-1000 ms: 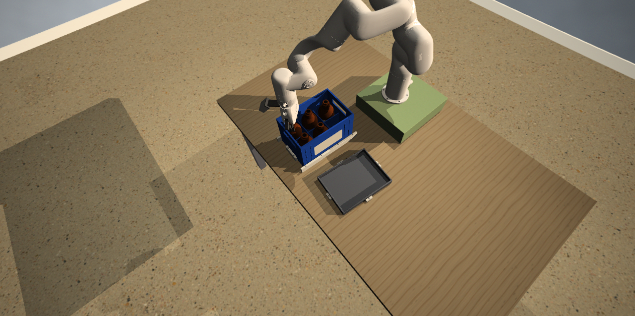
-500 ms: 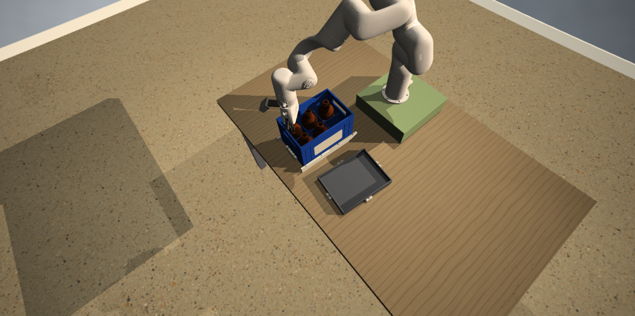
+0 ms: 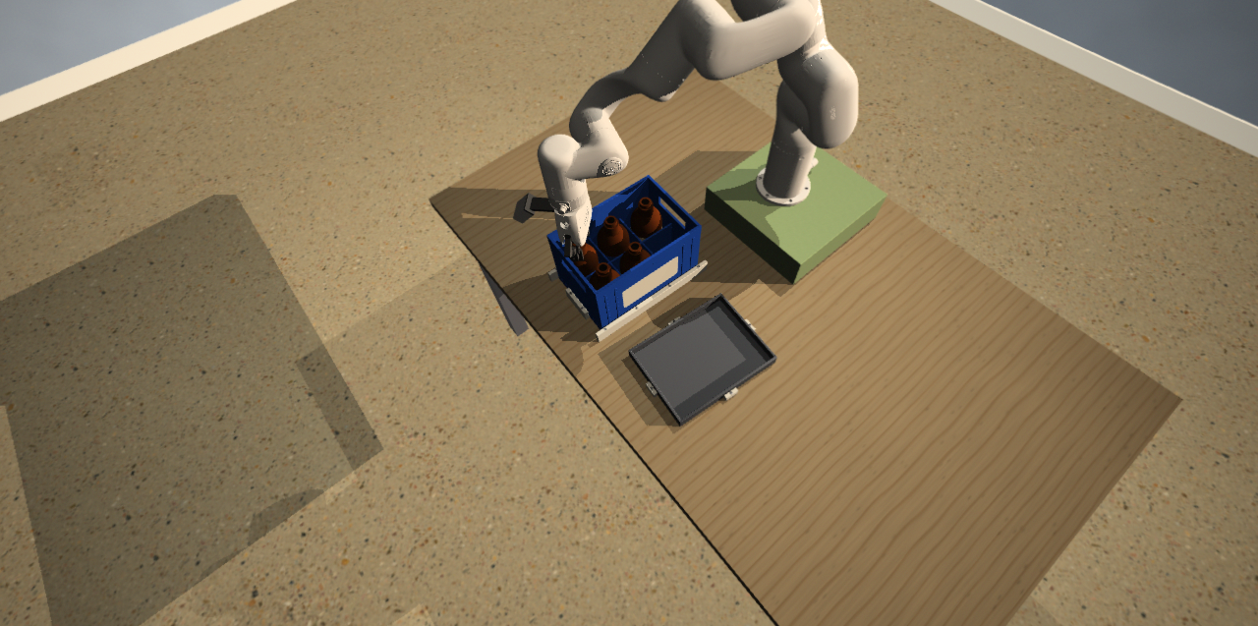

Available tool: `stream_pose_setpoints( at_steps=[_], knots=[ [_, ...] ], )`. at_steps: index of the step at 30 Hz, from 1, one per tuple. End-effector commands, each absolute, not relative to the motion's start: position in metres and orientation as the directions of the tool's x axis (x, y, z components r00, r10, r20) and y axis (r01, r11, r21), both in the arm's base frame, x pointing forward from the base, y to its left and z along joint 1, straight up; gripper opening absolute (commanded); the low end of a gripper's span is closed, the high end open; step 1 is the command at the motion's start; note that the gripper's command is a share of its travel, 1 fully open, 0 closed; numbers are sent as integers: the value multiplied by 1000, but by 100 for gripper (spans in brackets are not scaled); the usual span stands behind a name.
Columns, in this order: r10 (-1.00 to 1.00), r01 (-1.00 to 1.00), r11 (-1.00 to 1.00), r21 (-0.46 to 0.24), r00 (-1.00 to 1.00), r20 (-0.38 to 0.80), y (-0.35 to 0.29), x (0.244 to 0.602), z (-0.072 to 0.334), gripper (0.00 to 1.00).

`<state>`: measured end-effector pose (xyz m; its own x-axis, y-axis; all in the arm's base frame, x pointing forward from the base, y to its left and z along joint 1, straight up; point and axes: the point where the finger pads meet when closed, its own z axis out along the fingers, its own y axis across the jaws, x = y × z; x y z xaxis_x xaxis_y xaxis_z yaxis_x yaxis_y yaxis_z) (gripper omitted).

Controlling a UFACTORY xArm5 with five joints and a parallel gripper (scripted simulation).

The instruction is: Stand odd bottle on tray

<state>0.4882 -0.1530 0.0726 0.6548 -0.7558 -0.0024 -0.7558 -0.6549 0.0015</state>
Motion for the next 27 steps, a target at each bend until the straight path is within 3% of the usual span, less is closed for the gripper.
stream_pose_setpoints(
  at_steps=[1, 27],
  knots=[
    [-756, -756, -655, -1, 655, 1, -153, 490, 75, 65],
    [-756, -756, -655, -1, 655, 1, -153, 489, 135, 65]
  ],
)
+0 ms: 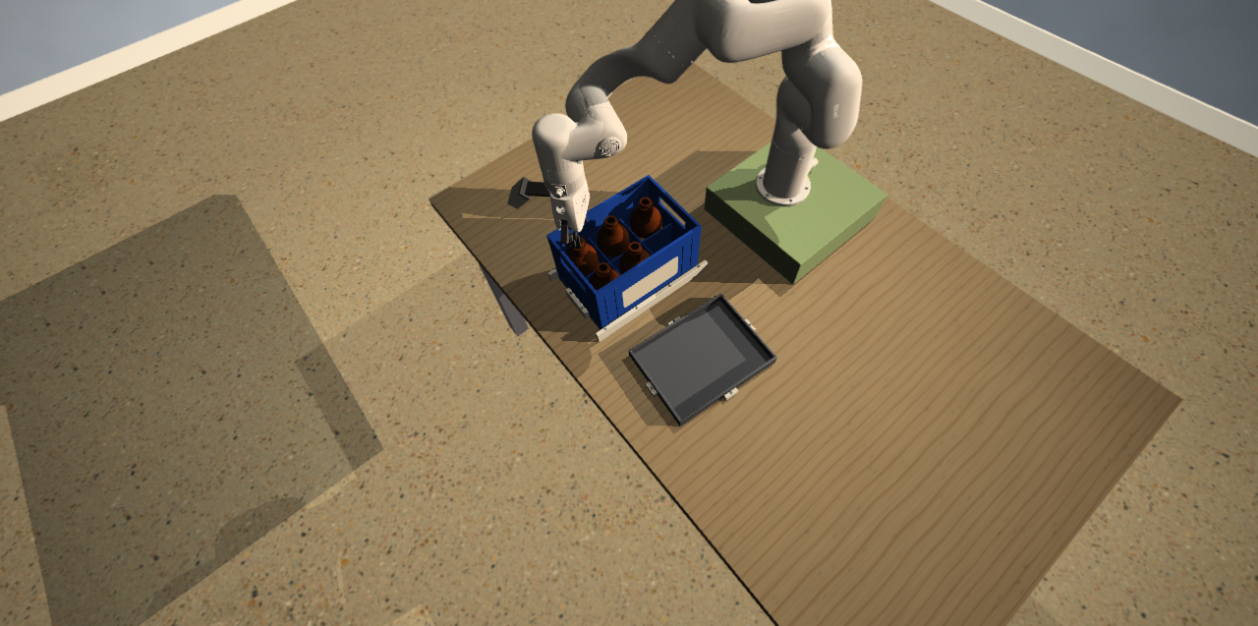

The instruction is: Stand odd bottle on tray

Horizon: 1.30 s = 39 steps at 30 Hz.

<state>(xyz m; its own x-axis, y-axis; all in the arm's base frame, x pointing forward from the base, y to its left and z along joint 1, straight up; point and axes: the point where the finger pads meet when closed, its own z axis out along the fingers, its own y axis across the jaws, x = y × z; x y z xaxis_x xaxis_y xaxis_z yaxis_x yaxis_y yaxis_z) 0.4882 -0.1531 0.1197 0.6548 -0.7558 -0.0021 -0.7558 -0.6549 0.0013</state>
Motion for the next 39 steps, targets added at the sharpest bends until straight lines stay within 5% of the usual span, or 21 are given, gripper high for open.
stream_pose_setpoints(
  at_steps=[1, 19, 20, 39],
  knots=[
    [-756, -756, -655, -1, 655, 1, -153, 489, 138, 65],
    [-756, -756, -655, -1, 655, 1, -153, 489, 158, 65],
    [-756, -756, -655, -1, 655, 1, -153, 489, 158, 0],
    [-756, -756, -655, -1, 655, 1, -153, 489, 158, 0]
  ],
)
